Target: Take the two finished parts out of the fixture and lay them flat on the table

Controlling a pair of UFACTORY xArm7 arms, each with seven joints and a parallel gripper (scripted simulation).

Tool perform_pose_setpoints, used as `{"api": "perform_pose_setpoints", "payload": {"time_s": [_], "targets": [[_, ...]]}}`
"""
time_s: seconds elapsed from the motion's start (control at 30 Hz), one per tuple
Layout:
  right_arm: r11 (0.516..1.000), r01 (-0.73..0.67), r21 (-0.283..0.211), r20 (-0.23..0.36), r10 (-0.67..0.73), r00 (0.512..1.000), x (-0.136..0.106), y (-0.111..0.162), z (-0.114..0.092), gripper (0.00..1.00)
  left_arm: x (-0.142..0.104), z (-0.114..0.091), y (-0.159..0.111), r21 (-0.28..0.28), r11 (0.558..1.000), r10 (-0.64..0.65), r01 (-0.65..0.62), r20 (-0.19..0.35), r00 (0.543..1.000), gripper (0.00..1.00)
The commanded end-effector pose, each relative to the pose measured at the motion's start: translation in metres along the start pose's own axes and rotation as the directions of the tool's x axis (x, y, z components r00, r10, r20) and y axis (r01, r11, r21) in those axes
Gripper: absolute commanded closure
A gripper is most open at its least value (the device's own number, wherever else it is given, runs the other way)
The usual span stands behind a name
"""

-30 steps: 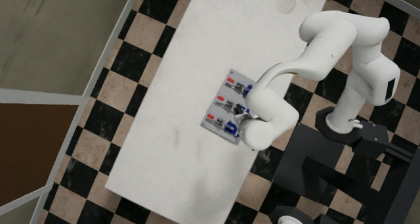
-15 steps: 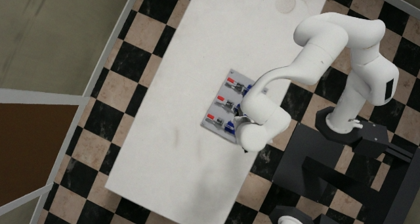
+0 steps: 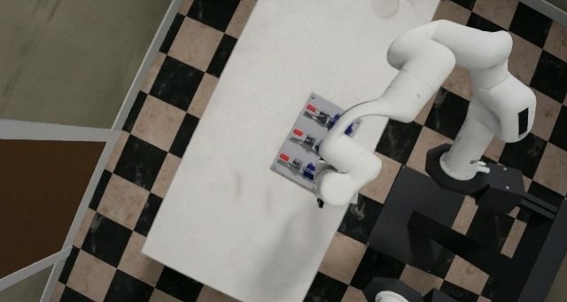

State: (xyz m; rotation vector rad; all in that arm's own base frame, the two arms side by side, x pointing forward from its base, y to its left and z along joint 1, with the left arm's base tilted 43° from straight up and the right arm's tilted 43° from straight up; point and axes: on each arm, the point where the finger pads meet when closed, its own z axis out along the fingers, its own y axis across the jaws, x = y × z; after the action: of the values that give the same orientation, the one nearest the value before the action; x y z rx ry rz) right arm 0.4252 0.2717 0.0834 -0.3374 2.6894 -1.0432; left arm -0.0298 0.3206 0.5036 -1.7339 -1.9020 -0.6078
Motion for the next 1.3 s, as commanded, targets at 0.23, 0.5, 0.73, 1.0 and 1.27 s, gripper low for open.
{"api": "perform_pose_setpoints", "payload": {"time_s": [0.23, 0.5, 0.73, 1.0, 1.27], "targets": [[0.971, -0.239, -0.014, 0.008, 0.24, 0.971, 0.004, 0.014, 0.044, 0.0, 0.001, -0.002, 0.0, -0.001, 1.0, -0.002, 0.002, -0.004, 1.0, 0.0], [0.93, -0.366, -0.019, -0.001, 0.366, 0.931, 0.01, 0.02, 0.07, 0.0, 0.001, -0.002, 0.0, -0.001, 1.0, -0.002, 0.002, -0.004, 1.0, 0.0], [0.93, -0.366, -0.019, -0.001, 0.366, 0.93, 0.01, 0.02, 0.07, 0.0, 0.001, -0.002, 0.0, -0.001, 1.0, -0.002, 0.002, -0.004, 1.0, 0.0], [0.93, -0.366, -0.019, -0.001, 0.366, 0.93, 0.01, 0.02, 0.07, 1.0, 0.001, -0.002, 0.0, -0.001, 1.0, -0.002, 0.002, -0.004, 1.0, 0.0], [0.93, -0.366, -0.019, -0.001, 0.366, 0.93, 0.01, 0.02, 0.07, 1.0, 0.001, -0.002, 0.0, -0.001, 1.0, -0.002, 0.002, -0.004, 1.0, 0.0]]}}
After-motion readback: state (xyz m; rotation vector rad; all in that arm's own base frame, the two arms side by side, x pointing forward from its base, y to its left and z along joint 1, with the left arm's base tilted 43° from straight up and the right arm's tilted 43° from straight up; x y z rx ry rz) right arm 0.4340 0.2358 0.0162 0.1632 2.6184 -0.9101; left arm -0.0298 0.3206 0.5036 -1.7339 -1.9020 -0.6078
